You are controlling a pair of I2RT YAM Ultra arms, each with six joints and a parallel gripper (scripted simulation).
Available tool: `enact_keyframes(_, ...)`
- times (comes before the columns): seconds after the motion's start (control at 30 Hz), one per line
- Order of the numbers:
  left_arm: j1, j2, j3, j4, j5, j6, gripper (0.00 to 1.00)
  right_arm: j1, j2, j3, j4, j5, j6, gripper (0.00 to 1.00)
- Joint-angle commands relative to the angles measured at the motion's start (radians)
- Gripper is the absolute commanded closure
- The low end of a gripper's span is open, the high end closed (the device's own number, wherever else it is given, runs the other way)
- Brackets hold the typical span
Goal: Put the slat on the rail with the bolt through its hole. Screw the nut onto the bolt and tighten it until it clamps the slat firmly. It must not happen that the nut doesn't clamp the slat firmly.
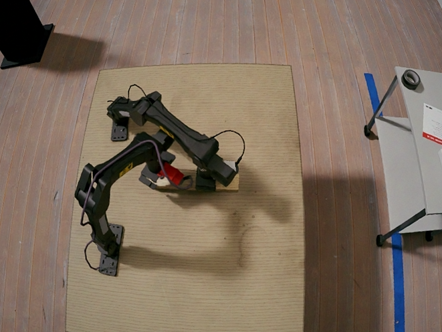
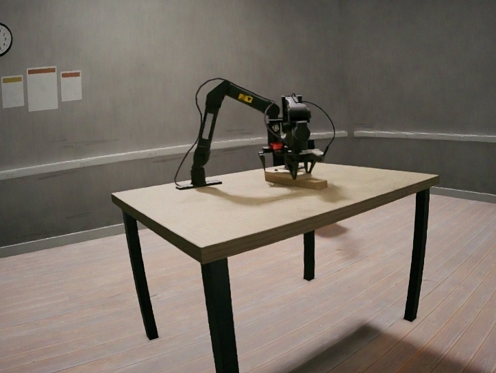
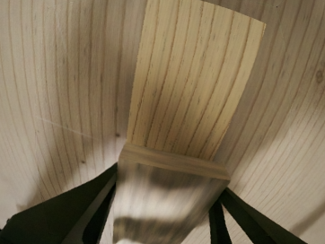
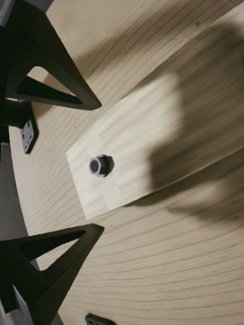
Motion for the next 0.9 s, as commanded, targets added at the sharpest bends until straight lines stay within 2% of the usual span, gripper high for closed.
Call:
enact_keyframes(0.0, 0.0, -0.01, 0.005, 0.0, 0.0, -0.004, 0.28, 0.0, -0.006, 0.004, 0.001, 0.0, 0.0, 0.0)
enact_keyframes(0.2, 0.0, -0.01, 0.005, 0.0, 0.0, -0.004, 0.28, 0.0, -0.006, 0.004, 0.001, 0.0, 0.0, 0.0)
enact_keyframes(0.27, 0.0, -0.01, 0.005, 0.0, 0.0, -0.004, 0.05, 0.0, -0.006, 0.004, 0.001, 0.0, 0.0, 0.0)
enact_keyframes(0.3, 0.0, -0.01, 0.005, 0.0, 0.0, -0.004, 0.0, 0.002, -0.015, 0.021, -0.025, 0.004, 0.002, 0.0)
enact_keyframes(0.87, 0.0, -0.016, 0.019, -0.014, -0.001, -0.007, 0.0, 0.0, -0.006, 0.004, 0.001, 0.0, 0.0, 0.0)
